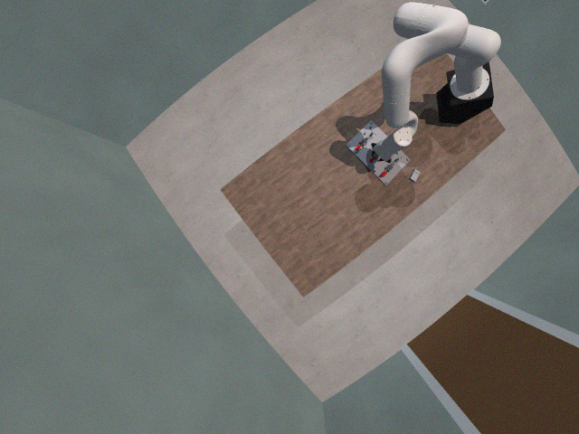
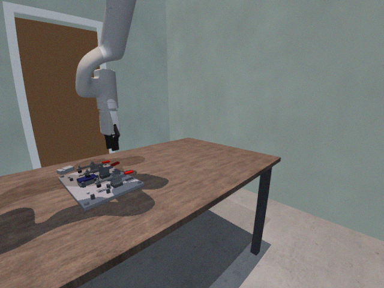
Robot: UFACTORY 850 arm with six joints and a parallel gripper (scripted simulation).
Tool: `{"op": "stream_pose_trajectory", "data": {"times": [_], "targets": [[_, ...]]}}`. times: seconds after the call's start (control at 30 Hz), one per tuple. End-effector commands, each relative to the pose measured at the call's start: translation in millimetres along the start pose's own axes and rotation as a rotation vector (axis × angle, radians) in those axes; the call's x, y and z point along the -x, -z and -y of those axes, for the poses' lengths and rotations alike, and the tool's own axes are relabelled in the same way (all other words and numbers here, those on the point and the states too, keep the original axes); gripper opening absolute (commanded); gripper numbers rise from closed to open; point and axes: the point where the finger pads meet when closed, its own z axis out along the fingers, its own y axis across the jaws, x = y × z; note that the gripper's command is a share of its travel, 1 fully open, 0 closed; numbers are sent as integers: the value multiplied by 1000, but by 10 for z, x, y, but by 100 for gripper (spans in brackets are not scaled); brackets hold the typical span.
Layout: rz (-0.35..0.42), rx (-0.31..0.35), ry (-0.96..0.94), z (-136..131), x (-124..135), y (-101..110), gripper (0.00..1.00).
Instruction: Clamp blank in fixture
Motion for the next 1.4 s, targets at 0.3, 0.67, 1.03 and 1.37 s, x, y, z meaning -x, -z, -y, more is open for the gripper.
{"op": "stream_pose_trajectory", "data": {"times": [0.3,0.67,1.03,1.37], "targets": [[0,0,1,1,-1,-499,47],[0,0,1,1,-1,-584,47],[0,0,1,1,-4,-670,47],[0,0,1,2,-10,-862,47]]}}
